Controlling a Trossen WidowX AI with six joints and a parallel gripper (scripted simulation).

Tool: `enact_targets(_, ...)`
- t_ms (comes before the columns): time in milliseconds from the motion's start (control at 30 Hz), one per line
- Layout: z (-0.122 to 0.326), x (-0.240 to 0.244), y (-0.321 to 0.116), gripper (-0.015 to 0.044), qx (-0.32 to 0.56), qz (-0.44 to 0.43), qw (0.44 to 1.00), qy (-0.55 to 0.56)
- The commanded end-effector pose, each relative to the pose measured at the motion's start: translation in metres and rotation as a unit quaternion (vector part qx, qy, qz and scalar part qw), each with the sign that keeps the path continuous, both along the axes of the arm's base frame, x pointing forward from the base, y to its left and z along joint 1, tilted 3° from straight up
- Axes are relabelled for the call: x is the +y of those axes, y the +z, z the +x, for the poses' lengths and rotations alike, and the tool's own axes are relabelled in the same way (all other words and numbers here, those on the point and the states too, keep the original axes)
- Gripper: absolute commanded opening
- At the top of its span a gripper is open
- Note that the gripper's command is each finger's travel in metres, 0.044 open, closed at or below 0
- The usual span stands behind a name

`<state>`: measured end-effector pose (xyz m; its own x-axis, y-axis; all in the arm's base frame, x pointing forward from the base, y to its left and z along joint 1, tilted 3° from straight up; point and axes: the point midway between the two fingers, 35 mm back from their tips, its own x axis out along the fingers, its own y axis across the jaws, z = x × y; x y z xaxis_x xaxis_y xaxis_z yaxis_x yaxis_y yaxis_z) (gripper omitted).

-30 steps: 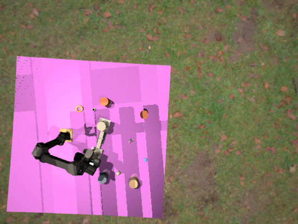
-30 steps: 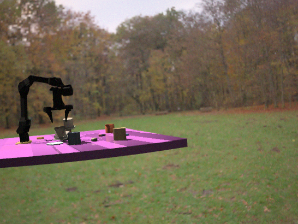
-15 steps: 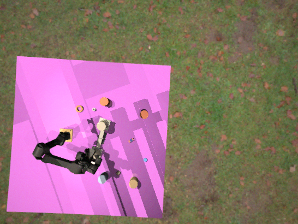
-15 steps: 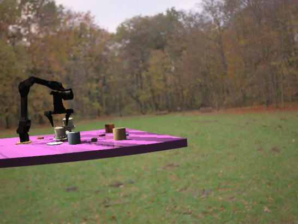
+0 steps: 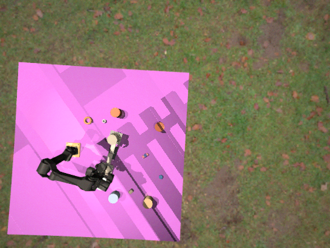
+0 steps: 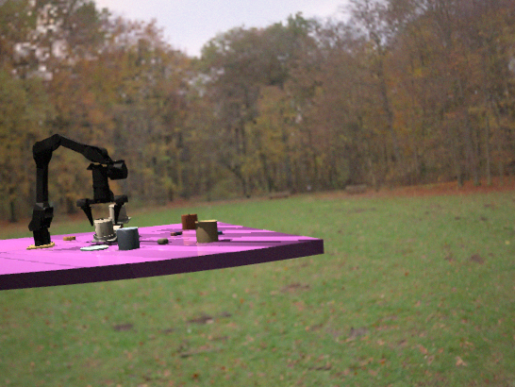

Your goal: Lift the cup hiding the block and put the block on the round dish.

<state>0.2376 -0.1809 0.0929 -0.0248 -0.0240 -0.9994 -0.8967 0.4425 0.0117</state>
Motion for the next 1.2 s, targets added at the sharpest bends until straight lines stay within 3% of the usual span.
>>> enact_targets(0, 0.0, 0.001, -0.007, 0.044, 0.001, 0.004, 1.0, 0.002)
enact_targets(467, -0.002, 0.001, -0.027, 0.044, 0.001, 0.004, 1.0, 0.002)
enact_targets(567, -0.002, 0.001, -0.027, 0.0361, 0.001, 0.004, 1.0, 0.002)
enact_targets(833, -0.002, 0.001, -0.027, 0.0308, 0.001, 0.004, 1.0, 0.002)
enact_targets(1167, 0.0, 0.0, -0.019, 0.0045, 0.001, 0.004, 1.0, 0.002)
